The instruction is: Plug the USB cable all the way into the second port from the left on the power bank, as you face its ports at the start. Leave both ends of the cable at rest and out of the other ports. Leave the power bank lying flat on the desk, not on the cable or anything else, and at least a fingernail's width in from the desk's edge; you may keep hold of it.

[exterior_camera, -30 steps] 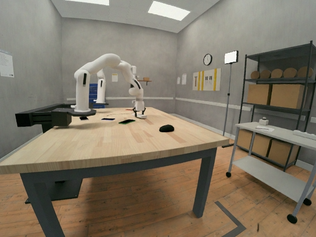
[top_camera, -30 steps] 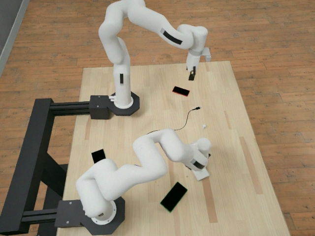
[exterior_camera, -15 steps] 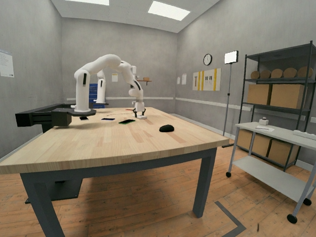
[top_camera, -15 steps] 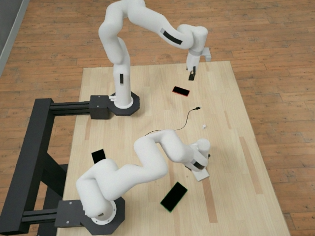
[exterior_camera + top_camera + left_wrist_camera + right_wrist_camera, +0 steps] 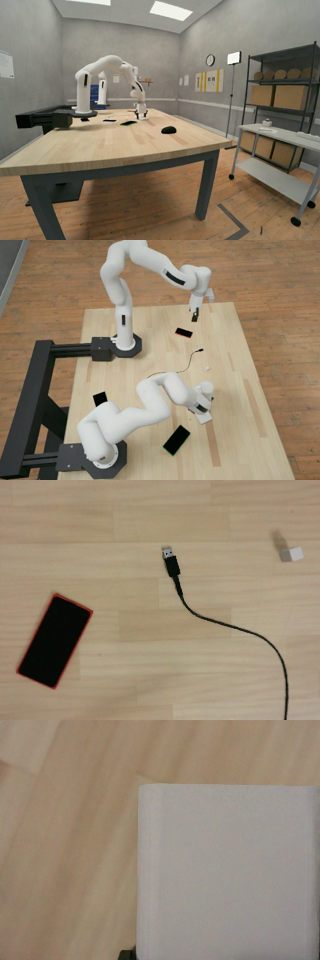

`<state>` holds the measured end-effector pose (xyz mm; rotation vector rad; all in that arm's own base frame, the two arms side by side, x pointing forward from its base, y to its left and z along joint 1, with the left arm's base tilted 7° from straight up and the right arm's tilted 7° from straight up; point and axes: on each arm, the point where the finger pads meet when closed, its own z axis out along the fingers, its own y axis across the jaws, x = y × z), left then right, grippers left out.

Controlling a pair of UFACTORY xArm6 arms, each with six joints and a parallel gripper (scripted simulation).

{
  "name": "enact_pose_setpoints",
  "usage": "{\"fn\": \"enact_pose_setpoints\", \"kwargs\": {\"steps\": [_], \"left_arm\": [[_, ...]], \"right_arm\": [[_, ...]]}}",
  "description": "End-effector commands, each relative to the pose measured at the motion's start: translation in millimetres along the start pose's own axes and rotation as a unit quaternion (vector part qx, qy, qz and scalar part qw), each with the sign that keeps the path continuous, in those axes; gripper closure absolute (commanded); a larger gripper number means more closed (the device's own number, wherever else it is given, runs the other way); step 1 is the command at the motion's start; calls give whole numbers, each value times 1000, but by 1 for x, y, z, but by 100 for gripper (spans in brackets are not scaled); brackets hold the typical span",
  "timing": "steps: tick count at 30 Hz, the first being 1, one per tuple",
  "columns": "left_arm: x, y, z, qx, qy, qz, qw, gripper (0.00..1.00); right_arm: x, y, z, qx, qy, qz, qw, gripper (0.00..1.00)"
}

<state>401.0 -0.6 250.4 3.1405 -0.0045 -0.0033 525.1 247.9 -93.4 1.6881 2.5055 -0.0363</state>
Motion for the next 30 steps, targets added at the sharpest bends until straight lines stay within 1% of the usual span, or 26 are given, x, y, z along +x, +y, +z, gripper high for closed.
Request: {"fn": "enact_pose_setpoints", "kwargs": {"steps": [1,16,17,22,23,29,30], "left_arm": [[1,0,-2,0,3,0,1000,0],[1,0,-2,0,3,0,1000,0],[1,0,-2,0,3,0,1000,0],[1,0,-2,0,3,0,1000,0],[1,0,-2,0,3,0,1000,0],[1,0,-2,0,3,0,1000,0],[1,0,-2,0,3,0,1000,0]], "right_arm": [[0,2,-2,-2,0,0,1000,0],[0,2,-2,-2,0,0,1000,0],[0,2,-7,-3,0,0,1000,0],[0,2,-15,-3,0,0,1000,0],[0,2,-11,-2,0,0,1000,0],[0,2,-11,-2,0,0,1000,0],[0,3,-25,-4,0,0,1000,0]]}}
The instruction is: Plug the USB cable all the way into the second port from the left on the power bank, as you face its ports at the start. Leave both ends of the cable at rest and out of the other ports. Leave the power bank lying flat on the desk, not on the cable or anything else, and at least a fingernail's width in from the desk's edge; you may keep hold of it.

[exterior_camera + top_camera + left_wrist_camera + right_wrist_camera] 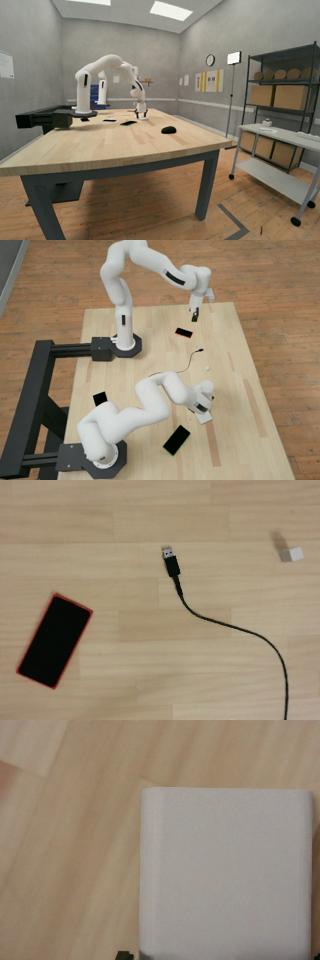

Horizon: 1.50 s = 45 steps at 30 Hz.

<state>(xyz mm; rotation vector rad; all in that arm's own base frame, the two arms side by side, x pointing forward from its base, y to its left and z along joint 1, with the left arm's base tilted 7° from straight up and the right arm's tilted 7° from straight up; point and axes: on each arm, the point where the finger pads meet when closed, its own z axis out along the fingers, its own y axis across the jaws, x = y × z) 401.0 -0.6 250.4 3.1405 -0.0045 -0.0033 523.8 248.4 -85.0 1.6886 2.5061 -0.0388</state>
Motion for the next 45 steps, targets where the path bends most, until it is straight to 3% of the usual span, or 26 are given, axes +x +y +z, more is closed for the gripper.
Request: {"fn": "enact_pose_setpoints", "kwargs": {"steps": [1,12,13,25,35,45], "left_arm": [[1,0,-2,0,3,0,1000,0],[1,0,-2,0,3,0,1000,0],[1,0,-2,0,3,0,1000,0],[1,0,-2,0,3,0,1000,0],[1,0,-2,0,3,0,1000,0],[1,0,-2,0,3,0,1000,0]], "right_arm": [[0,4,-22,-5,1,0,1000,0],[0,2,-67,-3,0,0,1000,0],[0,1,-58,-2,0,0,1000,0],[0,2,-54,-2,0,0,1000,0],[-38,-4,-93,4,0,116,993,0],[-91,-25,-144,16,-1,279,960,0]]}}
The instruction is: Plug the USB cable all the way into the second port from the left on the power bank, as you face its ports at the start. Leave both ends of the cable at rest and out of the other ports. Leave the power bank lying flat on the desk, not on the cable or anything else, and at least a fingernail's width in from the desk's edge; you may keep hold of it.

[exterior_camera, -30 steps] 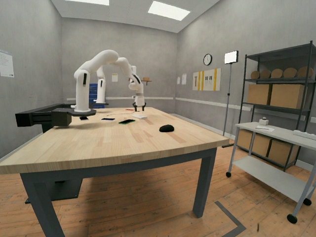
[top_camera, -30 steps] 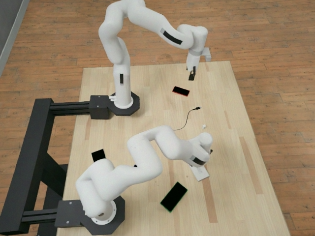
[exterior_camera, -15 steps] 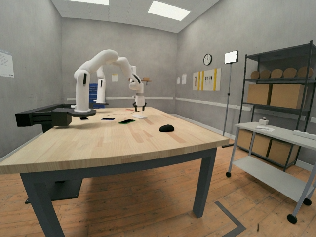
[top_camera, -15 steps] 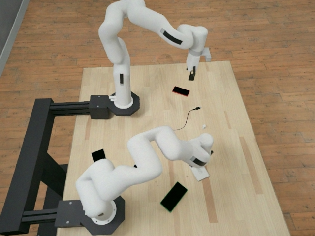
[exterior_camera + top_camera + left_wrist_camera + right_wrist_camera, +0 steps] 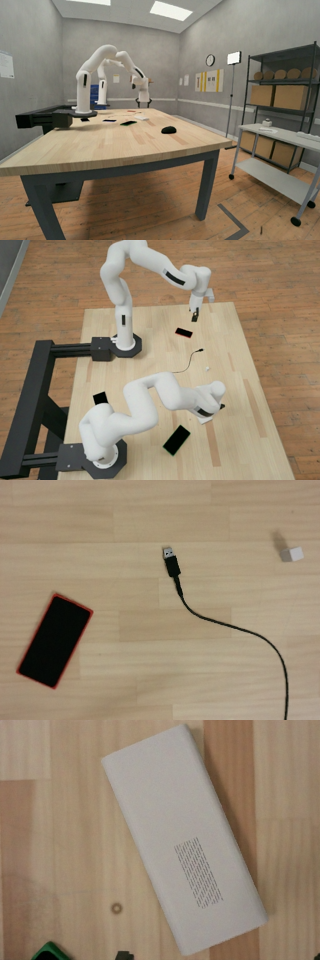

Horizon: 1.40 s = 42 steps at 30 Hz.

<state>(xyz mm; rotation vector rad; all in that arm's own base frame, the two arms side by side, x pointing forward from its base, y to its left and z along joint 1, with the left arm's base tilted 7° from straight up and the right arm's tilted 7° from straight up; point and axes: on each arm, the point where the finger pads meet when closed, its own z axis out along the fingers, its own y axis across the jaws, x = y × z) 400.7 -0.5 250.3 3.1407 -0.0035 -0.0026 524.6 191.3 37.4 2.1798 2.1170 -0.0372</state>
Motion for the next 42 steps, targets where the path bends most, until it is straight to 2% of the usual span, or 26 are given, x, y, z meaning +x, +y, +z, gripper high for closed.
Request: {"fn": "enact_pose_setpoints", "kwargs": {"steps": [1,4,8,14,19,21,28,36,38,42], "left_arm": [[1,0,-2,0,3,0,1000,0],[1,0,-2,0,3,0,1000,0],[1,0,-2,0,3,0,1000,0],[1,0,-2,0,3,0,1000,0],[1,0,-2,0,3,0,1000,0],[1,0,-2,0,3,0,1000,0],[1,0,-2,0,3,-1,1000,0],[1,0,-2,0,3,-1,1000,0],[1,0,-2,0,3,-1,1000,0],[1,0,-2,0,3,-1,1000,0]], "right_arm": [[-33,-1,-33,2,-2,94,996,0],[-38,-2,-38,3,-2,110,994,0],[-57,-4,-58,4,-1,173,985,0],[-91,-13,-88,11,2,276,961,0],[-118,-25,-112,18,3,361,932,0],[-118,-25,-112,18,3,361,932,0],[-152,-45,-145,25,6,473,881,0],[-189,-77,-177,39,9,599,800,0],[-189,-77,-177,39,9,599,800,0],[-205,-95,-193,43,11,657,752,0]]}}
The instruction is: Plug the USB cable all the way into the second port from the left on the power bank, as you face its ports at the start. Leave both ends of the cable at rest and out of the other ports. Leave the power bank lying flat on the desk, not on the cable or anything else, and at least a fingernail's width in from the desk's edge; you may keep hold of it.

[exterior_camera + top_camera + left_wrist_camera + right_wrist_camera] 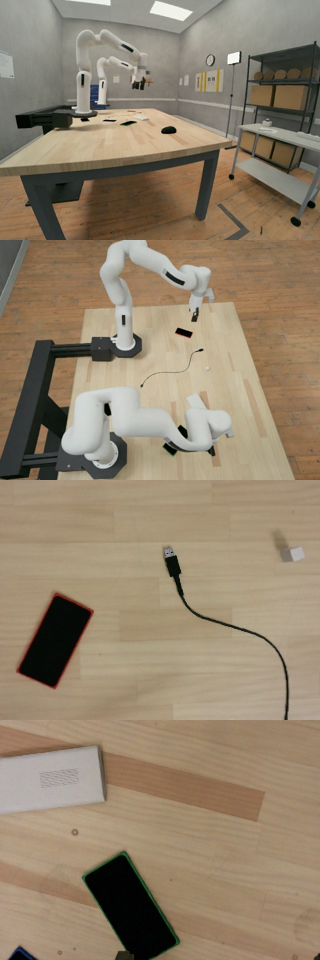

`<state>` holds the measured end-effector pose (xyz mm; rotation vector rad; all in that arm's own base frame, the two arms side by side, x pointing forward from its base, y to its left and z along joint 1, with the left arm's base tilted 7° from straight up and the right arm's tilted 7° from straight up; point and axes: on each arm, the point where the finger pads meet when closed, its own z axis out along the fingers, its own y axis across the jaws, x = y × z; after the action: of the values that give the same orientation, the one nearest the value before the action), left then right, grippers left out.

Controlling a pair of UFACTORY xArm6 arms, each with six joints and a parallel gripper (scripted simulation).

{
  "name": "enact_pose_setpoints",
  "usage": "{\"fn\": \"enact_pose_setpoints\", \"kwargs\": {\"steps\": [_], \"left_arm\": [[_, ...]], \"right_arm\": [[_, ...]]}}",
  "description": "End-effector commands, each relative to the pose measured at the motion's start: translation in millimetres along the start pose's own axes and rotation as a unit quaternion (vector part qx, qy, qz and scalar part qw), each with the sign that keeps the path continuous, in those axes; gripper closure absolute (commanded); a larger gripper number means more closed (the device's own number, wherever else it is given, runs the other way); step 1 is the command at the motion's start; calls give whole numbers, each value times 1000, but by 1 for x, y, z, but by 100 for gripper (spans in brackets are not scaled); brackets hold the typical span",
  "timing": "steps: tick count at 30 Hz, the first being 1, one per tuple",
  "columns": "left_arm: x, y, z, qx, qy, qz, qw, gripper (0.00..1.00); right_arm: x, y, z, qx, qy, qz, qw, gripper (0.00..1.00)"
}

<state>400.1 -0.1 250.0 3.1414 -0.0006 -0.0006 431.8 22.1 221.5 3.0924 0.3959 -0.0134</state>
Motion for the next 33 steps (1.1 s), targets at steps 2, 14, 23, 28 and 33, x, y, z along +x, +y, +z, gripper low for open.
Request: {"fn": "enact_pose_setpoints", "kwargs": {"steps": [2,14,23,28,33], "left_arm": [[1,0,-2,0,3,0,1000,0],[1,0,-2,0,3,0,1000,0],[1,0,-2,0,3,0,1000,0],[1,0,-2,0,3,0,1000,0],[1,0,-2,0,3,0,1000,0]], "right_arm": [[-35,15,-28,8,6,116,993,0],[-42,16,-32,11,6,138,990,0],[-37,15,-31,11,7,129,992,0],[-36,15,-30,11,7,128,992,0],[-36,15,-30,11,7,128,992,0]]}}
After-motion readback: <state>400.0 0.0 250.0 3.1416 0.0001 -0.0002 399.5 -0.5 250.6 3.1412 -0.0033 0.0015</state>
